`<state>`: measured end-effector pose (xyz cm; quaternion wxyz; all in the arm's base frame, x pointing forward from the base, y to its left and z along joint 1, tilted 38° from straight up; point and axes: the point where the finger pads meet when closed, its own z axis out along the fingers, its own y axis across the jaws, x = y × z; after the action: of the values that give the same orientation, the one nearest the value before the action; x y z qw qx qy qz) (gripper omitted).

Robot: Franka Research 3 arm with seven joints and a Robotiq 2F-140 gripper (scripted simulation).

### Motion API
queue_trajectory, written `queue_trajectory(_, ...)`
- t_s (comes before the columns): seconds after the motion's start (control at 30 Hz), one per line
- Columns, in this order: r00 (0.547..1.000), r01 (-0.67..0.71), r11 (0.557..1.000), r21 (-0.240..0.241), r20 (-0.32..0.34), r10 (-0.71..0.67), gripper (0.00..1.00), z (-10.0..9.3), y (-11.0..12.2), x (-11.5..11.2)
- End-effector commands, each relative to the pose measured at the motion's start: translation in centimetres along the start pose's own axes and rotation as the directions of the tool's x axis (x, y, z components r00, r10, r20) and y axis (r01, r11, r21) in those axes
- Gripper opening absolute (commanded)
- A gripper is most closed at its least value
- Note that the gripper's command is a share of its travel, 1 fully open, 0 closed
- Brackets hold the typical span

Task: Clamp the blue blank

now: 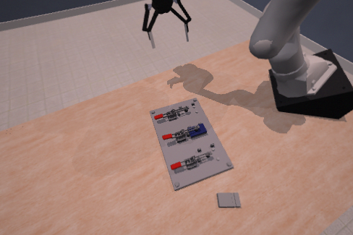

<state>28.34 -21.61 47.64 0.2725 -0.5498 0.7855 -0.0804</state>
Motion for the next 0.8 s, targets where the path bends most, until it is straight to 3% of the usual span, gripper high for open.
queue_trajectory(0.0, 0.998, 0.054, 0.999, -0.003, -0.021, -0.054, 1.00, 0.3, -0.1, 0.2)
queue_trajectory(0.27, 0.998, 0.054, 0.999, -0.003, -0.021, -0.054, 1.00, 0.3, -0.1, 0.2)
queue_trajectory(0.3, 0.979, 0.189, 0.980, -0.063, -0.061, -0.193, 1.00, 2.7, -0.1, -2.0)
queue_trajectory(0.67, 0.979, 0.189, 0.980, -0.063, -0.061, -0.193, 1.00, 2.7, -0.1, -2.0)
queue_trajectory(0.7, 0.940, 0.317, 0.941, -0.121, -0.090, -0.329, 1.00, 4.9, 0.1, -4.1)
queue_trajectory(0.77, 0.940, 0.317, 0.941, -0.121, -0.090, -0.329, 1.00, 4.9, 0.1, -4.1)
